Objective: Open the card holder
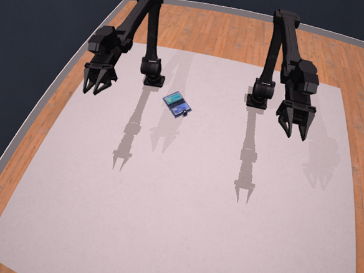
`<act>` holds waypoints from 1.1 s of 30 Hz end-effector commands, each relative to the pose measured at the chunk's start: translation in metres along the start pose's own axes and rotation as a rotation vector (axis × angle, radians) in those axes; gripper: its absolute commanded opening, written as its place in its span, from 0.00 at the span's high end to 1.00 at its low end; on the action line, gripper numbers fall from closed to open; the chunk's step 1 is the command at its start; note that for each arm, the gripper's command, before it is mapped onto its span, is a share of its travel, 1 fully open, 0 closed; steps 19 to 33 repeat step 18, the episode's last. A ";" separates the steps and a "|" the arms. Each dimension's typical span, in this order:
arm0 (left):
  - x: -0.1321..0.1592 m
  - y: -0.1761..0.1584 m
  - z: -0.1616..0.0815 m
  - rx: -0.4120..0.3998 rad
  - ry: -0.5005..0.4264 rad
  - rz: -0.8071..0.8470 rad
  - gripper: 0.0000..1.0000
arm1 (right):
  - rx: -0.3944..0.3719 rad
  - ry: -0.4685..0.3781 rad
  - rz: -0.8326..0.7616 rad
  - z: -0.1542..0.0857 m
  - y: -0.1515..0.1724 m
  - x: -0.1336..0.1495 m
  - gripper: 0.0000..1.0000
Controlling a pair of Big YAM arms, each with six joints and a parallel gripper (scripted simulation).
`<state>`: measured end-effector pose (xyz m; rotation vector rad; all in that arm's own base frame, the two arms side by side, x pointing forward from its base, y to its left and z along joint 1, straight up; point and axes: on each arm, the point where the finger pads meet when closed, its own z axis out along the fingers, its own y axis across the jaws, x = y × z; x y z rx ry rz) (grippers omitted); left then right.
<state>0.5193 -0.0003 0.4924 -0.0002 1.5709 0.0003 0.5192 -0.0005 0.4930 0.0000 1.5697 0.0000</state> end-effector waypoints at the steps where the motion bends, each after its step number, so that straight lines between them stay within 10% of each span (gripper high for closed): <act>1: -0.016 -0.004 -0.006 0.006 -0.045 -0.008 0.57 | 0.000 -0.051 0.000 0.006 0.000 -0.033 0.64; 33: -0.024 -0.004 -0.006 0.006 -0.048 -0.008 0.57 | 0.000 -0.050 0.000 0.006 0.000 -0.032 0.64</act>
